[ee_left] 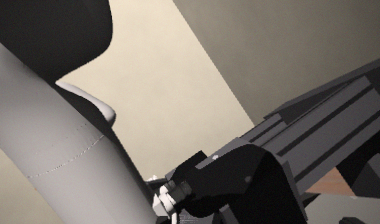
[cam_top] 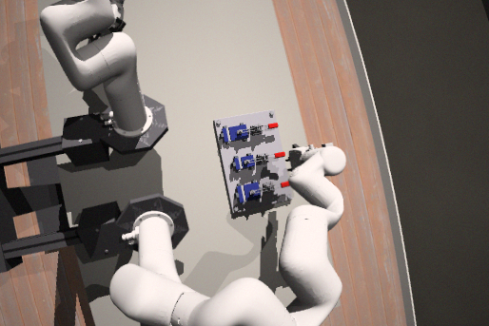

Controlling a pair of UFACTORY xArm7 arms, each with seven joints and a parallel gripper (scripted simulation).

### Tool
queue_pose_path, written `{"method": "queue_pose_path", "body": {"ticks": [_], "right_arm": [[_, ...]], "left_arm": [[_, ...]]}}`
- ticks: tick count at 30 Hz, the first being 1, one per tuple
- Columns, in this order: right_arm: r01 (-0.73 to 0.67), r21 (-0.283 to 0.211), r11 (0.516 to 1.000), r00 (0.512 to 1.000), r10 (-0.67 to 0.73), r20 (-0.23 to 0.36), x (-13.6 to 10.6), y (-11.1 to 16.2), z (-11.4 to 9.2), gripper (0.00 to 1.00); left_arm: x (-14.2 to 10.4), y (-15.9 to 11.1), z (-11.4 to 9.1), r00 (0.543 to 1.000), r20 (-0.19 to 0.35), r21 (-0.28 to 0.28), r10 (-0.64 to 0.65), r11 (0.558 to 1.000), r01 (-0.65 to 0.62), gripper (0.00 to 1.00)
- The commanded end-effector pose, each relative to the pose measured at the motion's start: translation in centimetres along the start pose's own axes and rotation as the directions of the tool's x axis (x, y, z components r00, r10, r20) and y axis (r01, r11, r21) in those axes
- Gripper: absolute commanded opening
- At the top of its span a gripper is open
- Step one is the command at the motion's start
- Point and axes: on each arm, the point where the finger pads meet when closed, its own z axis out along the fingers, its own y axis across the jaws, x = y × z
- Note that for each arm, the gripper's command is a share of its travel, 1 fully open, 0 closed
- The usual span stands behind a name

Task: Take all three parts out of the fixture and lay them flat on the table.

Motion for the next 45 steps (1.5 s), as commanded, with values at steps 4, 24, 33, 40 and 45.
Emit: {"method": "queue_pose_path", "body": {"ticks": [4, 24, 33, 40, 45], "right_arm": [[0.001, 0.003, 1.0, 1.0, -0.001, -0.004, 0.2, -1.9, -0.2, 0.3], [0.001, 0.003, 1.0, 1.0, -0.001, -0.004, 0.6, -14.5, -0.3, 0.3], [0.001, 0.003, 1.0, 1.0, -0.001, -0.004, 0.7, -17.5, -0.3, 0.3], [0.001, 0.003, 1.0, 1.0, -0.001, -0.004, 0.7, -17.9, -0.3, 0.3], [0.001, -0.019, 1.0, 1.0, -0.001, -0.003, 0.7, -17.9, 0.0, 0.3]], "left_arm": [[0.0, 0.0, -0.1, 1.0, 0.001, -0.001, -0.001, 1.0, 0.001, 1.0], [0.0, 0.0, -0.1, 1.0, 0.001, -0.001, -0.001, 1.0, 0.001, 1.0], [0.0, 0.0, -0.1, 1.0, 0.001, -0.001, -0.001, 1.0, 0.001, 1.0], [0.0, 0.0, -0.1, 1.0, 0.001, -0.001, -0.001, 1.0, 0.001, 1.0], [0.0, 0.0, -0.1, 1.0, 0.001, -0.001, -0.001, 1.0, 0.001, 1.0]]}}
